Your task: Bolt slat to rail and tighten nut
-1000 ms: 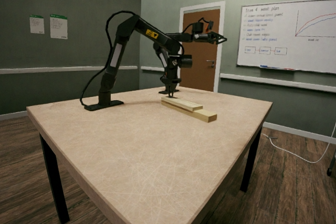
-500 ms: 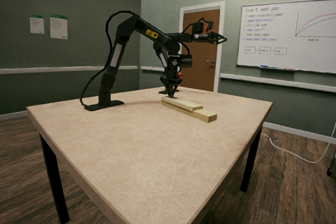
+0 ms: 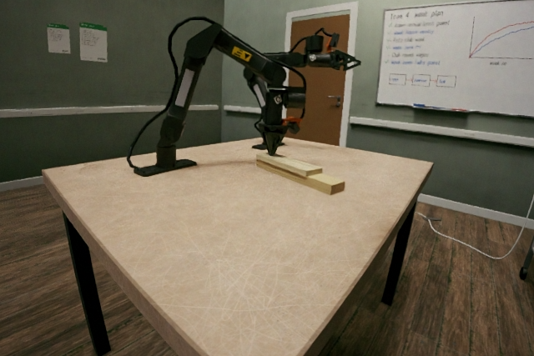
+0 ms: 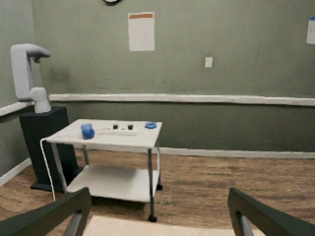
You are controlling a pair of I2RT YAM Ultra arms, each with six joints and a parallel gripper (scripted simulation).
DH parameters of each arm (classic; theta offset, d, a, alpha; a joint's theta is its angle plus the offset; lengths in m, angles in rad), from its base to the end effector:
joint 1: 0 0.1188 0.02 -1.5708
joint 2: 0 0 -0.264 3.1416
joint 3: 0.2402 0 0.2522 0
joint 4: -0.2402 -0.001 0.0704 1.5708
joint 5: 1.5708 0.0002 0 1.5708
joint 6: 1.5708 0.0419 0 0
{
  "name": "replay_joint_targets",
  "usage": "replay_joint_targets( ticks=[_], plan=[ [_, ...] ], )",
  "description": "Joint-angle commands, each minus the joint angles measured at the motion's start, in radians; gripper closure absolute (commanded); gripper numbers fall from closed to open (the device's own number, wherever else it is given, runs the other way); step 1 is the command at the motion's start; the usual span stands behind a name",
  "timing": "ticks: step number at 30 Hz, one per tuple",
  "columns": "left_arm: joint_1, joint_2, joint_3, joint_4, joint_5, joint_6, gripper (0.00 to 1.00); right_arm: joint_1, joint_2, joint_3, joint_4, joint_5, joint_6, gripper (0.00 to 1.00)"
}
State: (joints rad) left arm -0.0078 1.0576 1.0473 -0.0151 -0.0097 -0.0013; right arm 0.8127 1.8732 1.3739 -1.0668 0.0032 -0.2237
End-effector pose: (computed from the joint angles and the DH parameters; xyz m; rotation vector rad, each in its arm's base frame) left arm 0.2482 -0.0005 0.4032 -0.0023 1.5962 0.0007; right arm 0.2350 0.2495 0.1939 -1.5534 2.7244 -0.0027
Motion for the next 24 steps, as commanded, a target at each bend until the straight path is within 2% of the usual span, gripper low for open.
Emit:
replay_joint_targets(
  ticks=[1,8,10,24],
  plan=[
    [0.000,-0.002,0.005,0.005,0.000,0.000,0.00,-0.007,-0.009,0.016,-0.013,-0.011,0.202,0.88],
    [0.000,-0.002,0.005,0.005,0.000,0.000,0.00,-0.008,-0.008,0.017,-0.013,-0.011,0.479,0.88],
    [0.000,-0.002,0.005,0.005,0.000,0.000,0.00,-0.008,-0.008,0.017,-0.013,-0.011,0.479,0.88],
    [0.000,-0.002,0.005,0.005,0.000,0.000,0.00,-0.008,-0.003,0.017,-0.014,-0.010,1.036,0.88]
  ],
)
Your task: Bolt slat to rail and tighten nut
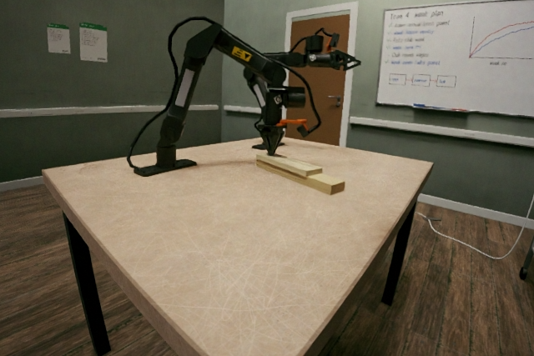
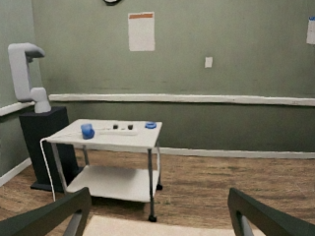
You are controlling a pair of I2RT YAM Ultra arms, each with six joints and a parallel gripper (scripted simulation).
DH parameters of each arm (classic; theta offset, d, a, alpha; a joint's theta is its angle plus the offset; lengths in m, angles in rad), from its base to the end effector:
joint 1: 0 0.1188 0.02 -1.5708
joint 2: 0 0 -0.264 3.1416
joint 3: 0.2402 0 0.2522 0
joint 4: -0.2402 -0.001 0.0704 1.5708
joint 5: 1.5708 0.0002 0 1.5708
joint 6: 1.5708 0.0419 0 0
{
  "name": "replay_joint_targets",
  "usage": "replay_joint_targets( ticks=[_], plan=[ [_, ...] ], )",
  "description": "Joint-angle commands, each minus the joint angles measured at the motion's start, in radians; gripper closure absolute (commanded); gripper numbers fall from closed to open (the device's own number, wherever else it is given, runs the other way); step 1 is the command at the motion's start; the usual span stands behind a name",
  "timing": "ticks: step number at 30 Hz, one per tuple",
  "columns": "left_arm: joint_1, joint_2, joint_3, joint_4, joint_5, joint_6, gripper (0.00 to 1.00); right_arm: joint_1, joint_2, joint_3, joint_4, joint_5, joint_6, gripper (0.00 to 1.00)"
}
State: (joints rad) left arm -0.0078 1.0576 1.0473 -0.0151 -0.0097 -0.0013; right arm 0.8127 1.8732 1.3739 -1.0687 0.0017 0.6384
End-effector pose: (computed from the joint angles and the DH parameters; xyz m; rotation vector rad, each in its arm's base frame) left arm 0.2482 -0.0005 0.4032 -0.0023 1.5962 0.0007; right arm 0.2348 0.2494 0.1939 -0.2731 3.1265 0.0009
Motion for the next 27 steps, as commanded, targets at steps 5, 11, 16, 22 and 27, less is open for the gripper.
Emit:
replay_joint_targets(
  ticks=[5,11,16,22,27],
  plan=[
    [0.000,-0.002,0.005,0.005,0.000,0.000,0.00,-0.007,-0.001,0.018,-0.013,-0.006,0.300,0.88],
    [0.000,-0.002,0.005,0.005,0.000,0.000,0.00,-0.009,0.001,0.018,-0.013,-0.008,0.534,0.88],
    [0.000,-0.002,0.005,0.005,0.000,0.000,0.00,-0.009,0.002,0.018,-0.013,-0.009,0.731,0.88],
    [0.000,-0.002,0.005,0.005,0.000,0.000,0.00,-0.008,0.003,0.019,-0.014,-0.006,0.897,0.88],
    [0.000,-0.002,0.005,0.005,0.000,0.000,0.00,-0.009,0.003,0.019,-0.014,-0.009,1.091,0.88]
  ],
)
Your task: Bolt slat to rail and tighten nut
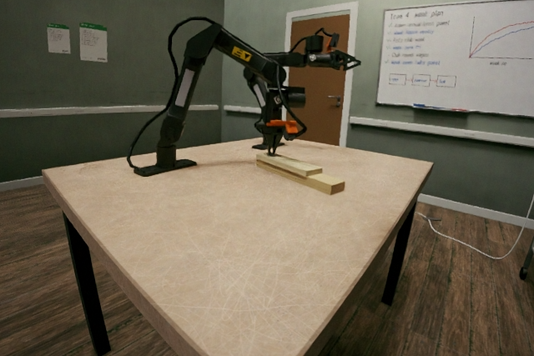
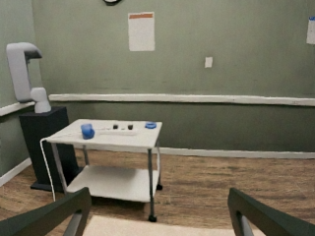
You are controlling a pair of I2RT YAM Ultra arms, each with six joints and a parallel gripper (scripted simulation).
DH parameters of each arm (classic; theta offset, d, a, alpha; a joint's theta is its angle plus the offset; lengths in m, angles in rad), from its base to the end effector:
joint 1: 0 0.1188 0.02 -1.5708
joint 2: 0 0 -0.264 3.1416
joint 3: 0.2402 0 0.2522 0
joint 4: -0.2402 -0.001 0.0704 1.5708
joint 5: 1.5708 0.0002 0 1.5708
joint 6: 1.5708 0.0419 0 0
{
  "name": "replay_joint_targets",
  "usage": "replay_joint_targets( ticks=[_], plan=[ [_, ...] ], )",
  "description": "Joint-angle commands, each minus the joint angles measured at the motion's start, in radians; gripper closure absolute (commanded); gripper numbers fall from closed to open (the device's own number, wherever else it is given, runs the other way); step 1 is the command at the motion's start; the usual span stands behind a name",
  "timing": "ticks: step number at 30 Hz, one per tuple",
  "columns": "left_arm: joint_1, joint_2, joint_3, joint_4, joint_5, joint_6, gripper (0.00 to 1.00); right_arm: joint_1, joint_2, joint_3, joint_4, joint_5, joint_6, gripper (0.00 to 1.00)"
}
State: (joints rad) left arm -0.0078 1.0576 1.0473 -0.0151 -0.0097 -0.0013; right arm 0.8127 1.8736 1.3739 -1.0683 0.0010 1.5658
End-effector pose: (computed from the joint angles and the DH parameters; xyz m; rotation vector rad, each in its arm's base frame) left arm 0.2482 -0.0005 0.4032 -0.0023 1.5962 0.0007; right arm 0.2349 0.2494 0.1938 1.1545 2.9196 0.0035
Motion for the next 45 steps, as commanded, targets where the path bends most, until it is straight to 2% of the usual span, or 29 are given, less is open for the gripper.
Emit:
replay_joint_targets(
  ticks=[1,6,40,42,45],
  plan=[
    [0.000,-0.002,0.005,0.005,0.000,0.000,0.00,-0.010,0.003,0.019,-0.014,-0.008,0.203,0.88],
    [0.000,-0.002,0.005,0.005,0.000,0.000,0.00,-0.009,0.004,0.020,-0.015,-0.006,0.349,0.88],
    [0.000,-0.002,0.005,0.005,0.000,0.000,0.00,-0.004,0.002,0.017,-0.012,-0.001,0.358,0.88],
    [0.000,-0.002,0.005,0.005,0.000,0.000,0.00,0.000,-0.007,0.004,0.001,0.000,0.349,0.66],
    [0.000,-0.002,0.005,0.005,0.000,0.000,0.00,0.000,-0.007,0.004,0.001,0.000,0.349,0.66]
  ],
)
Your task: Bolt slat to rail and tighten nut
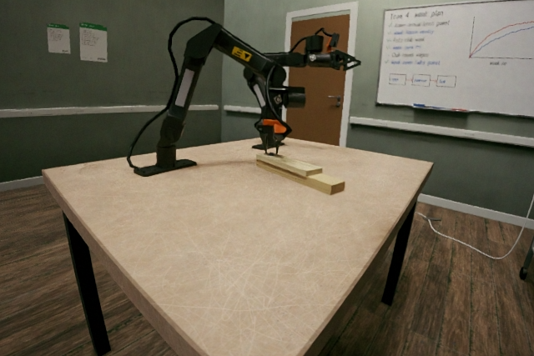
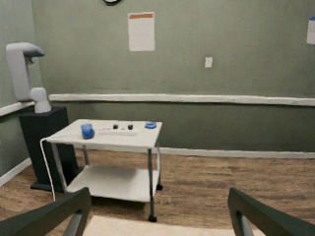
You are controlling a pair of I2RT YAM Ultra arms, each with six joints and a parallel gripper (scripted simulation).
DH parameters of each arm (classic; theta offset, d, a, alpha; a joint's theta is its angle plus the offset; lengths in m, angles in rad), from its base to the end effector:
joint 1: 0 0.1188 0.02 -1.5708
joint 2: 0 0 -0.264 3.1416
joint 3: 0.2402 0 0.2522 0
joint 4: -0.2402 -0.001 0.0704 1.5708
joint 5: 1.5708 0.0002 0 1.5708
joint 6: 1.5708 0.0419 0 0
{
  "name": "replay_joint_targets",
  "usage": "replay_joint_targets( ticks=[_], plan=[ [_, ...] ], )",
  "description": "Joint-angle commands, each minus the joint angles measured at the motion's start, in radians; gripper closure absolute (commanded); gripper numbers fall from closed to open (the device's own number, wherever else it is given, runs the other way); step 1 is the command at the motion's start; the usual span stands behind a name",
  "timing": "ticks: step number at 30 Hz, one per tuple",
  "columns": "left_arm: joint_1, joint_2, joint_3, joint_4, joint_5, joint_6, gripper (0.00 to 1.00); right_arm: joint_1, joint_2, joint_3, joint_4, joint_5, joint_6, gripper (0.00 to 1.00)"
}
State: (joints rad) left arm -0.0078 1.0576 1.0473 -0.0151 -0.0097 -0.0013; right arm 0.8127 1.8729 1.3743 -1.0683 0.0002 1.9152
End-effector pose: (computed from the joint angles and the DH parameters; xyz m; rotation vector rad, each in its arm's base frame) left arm 0.2482 -0.0005 0.4032 -0.0023 1.5962 0.0007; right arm 0.2348 0.2495 0.1941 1.6449 2.6754 0.0059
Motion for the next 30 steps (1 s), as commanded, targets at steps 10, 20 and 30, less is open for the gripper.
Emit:
replay_joint_targets(
  ticks=[10,20,30],
  plan=[
    [0.000,-0.002,0.005,0.005,0.000,0.000,0.00,0.000,-0.006,0.004,0.001,0.000,0.000,0.66],
    [0.000,-0.002,0.005,0.005,0.000,0.000,0.00,0.005,-0.011,0.015,-0.012,0.012,-0.463,0.66],
    [0.000,-0.002,0.005,0.005,0.000,0.000,0.00,0.004,-0.014,0.019,-0.017,0.012,-0.924,0.66]
  ],
)
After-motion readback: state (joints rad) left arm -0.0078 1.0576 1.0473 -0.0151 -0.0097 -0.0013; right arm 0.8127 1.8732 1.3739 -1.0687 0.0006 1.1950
